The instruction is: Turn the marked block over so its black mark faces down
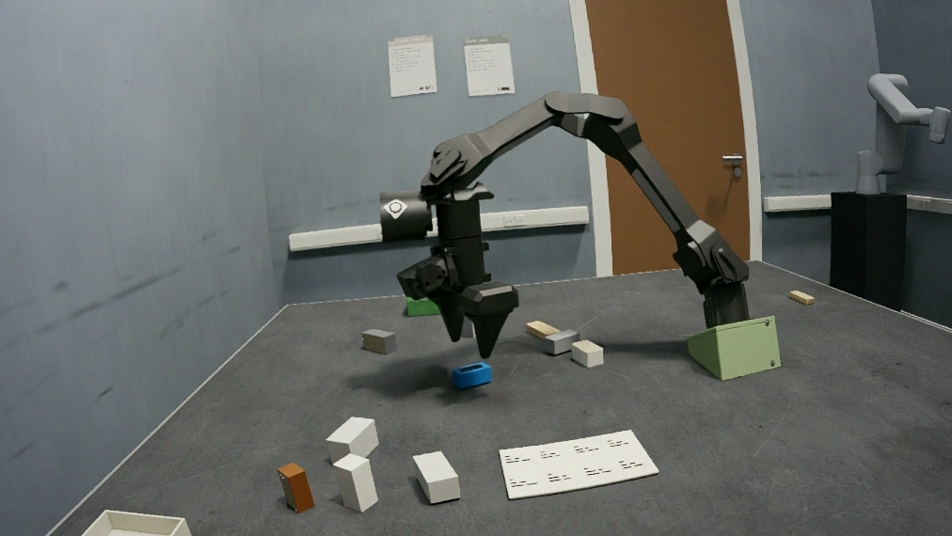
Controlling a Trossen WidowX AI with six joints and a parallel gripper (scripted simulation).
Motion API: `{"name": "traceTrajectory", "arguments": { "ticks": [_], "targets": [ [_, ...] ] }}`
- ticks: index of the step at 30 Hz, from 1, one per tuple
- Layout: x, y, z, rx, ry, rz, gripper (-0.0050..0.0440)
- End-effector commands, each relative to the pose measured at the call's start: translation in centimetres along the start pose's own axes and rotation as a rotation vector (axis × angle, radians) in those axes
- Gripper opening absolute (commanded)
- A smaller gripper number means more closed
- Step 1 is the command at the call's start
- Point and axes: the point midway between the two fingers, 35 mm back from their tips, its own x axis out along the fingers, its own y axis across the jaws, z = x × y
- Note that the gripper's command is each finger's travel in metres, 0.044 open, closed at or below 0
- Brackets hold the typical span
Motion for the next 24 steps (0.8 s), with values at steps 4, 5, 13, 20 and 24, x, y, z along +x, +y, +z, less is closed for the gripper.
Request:
{"name": "traceTrajectory", "arguments": {
  "ticks": [4,5,13,20,24],
  "targets": [
    [-0.2,-0.2,0.3,-0.008,-0.01,-0.002,0.044],
    [-0.2,-0.2,0.3,-0.007,-0.01,-0.002,0.044],
    [0.3,-0.1,0.0,-0.01,0.001,0.002,0.044],
    [0.6,-0.1,0.0,-0.009,0.001,0.002,0.044],
    [1.0,-0.1,0.0,-0.011,0.001,0.001,0.044]
  ]
}}
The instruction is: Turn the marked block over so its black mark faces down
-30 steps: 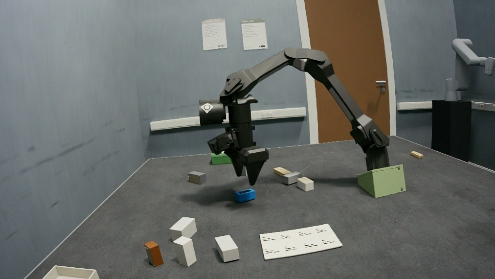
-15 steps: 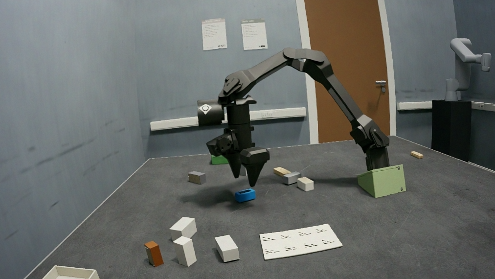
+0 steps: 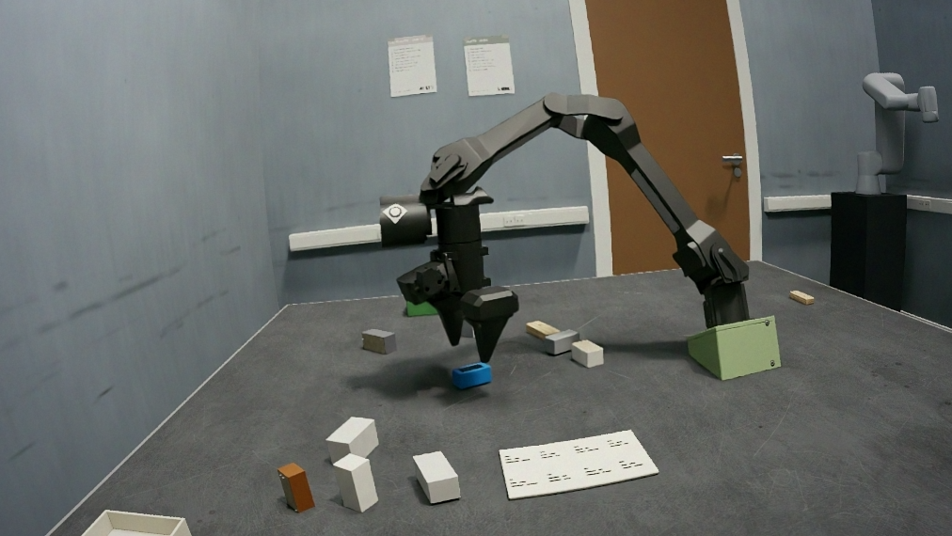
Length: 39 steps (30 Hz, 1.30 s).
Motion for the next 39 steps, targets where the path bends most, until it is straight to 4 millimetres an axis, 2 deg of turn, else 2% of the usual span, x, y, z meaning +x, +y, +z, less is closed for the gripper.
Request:
{"name": "traceTrajectory", "arguments": {
  "ticks": [1,27,39],
  "targets": [
    [0.5,-0.1,-0.1,-0.001,0.003,0.002,0.044],
    [3.7,-0.1,-0.1,-0.001,0.003,0.001,0.044],
    [4.3,-0.1,-0.1,0.001,0.003,0.0,0.044]
  ]
}}
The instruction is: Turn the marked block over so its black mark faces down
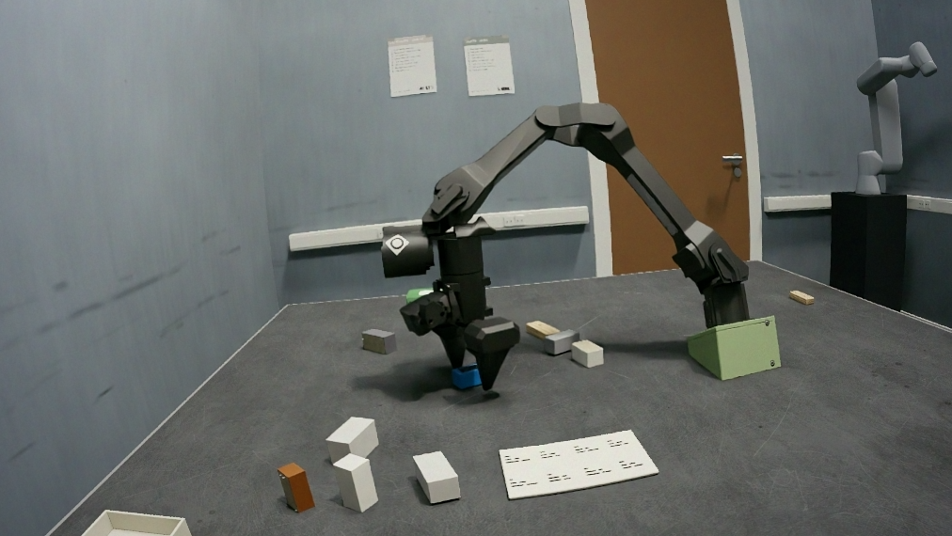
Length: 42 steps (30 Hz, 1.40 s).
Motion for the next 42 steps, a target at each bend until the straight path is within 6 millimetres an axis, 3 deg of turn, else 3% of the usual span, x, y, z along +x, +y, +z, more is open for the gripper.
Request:
{"name": "traceTrajectory", "arguments": {
  "ticks": [1,41,42],
  "targets": [
    [0.24,-0.07,-0.07,0.0,0.002,-0.001,0.044],
    [0.2,-0.09,-0.03,0.001,0.0,-0.002,0.044],
    [0.2,-0.09,-0.03,0.001,0.0,-0.002,-0.005]
  ]
}}
